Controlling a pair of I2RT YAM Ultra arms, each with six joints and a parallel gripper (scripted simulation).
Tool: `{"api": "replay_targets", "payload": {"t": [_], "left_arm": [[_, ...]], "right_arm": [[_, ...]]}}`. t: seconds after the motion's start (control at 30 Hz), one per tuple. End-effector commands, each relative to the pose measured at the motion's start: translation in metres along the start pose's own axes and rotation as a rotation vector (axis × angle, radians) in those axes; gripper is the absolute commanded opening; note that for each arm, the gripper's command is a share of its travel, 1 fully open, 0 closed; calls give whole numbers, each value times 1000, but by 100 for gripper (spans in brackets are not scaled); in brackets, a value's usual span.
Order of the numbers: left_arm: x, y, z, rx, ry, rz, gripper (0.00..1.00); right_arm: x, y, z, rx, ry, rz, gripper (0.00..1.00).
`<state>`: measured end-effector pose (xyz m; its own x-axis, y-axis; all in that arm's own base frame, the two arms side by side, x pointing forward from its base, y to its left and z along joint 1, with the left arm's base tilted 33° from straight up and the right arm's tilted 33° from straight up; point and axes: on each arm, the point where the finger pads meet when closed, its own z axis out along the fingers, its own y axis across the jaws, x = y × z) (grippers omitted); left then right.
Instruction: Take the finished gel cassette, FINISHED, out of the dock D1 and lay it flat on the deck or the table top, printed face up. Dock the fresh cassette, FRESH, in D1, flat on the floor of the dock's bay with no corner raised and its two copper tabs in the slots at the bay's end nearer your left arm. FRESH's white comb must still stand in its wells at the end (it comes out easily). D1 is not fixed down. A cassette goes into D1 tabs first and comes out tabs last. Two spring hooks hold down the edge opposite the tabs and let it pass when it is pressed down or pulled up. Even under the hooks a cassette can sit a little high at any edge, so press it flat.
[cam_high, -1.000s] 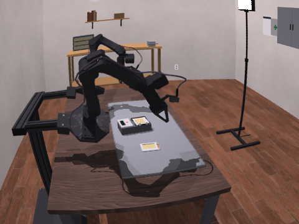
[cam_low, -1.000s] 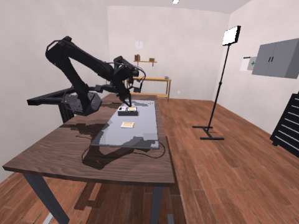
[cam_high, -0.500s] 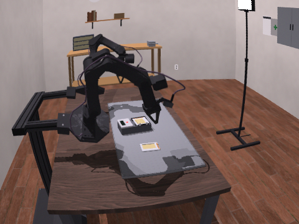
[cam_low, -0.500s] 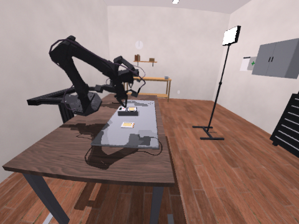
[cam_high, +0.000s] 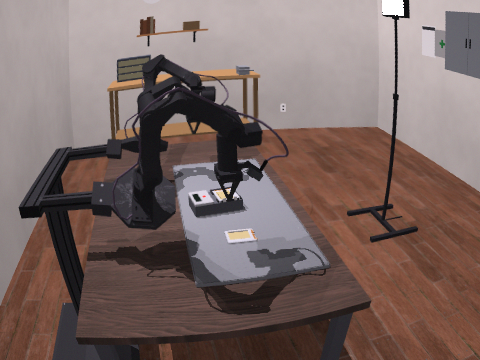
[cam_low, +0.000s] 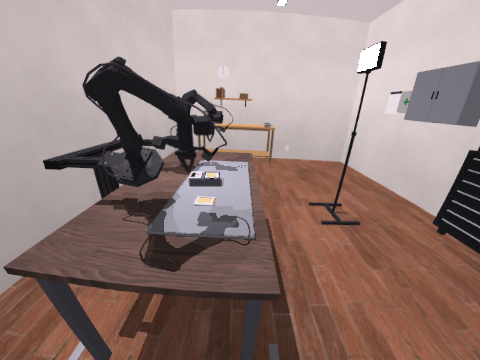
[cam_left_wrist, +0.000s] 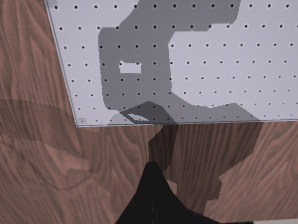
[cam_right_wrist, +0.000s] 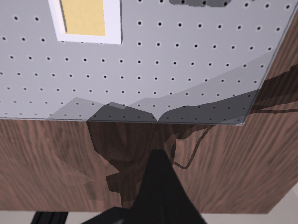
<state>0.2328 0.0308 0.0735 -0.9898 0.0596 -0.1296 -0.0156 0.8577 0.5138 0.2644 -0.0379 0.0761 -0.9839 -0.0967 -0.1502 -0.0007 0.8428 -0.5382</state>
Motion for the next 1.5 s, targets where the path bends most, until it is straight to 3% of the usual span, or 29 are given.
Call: {"api": "replay_targets", "payload": {"t": [0.0, 0.37, 0.87, 0.93, 1.47], "left_arm": [[-2, -1, 0, -13, -15, 3, 0], [-5, -5, -1, -12, -16, 36, 0], [-43, -69, -4, -30, -40, 535, 0], [-43, -69, -4, -30, -40, 535, 0], [-61, -140, -1, -76, -63, 1032, 0]], "right_arm": [[19, 7, -7, -13, 22, 15, 0], [29, 10, -8, -13, 22, 15, 0], [29, 10, -8, -13, 22, 15, 0], [29, 10, -8, -13, 22, 15, 0], [29, 10, -8, -13, 22, 15, 0]]}}
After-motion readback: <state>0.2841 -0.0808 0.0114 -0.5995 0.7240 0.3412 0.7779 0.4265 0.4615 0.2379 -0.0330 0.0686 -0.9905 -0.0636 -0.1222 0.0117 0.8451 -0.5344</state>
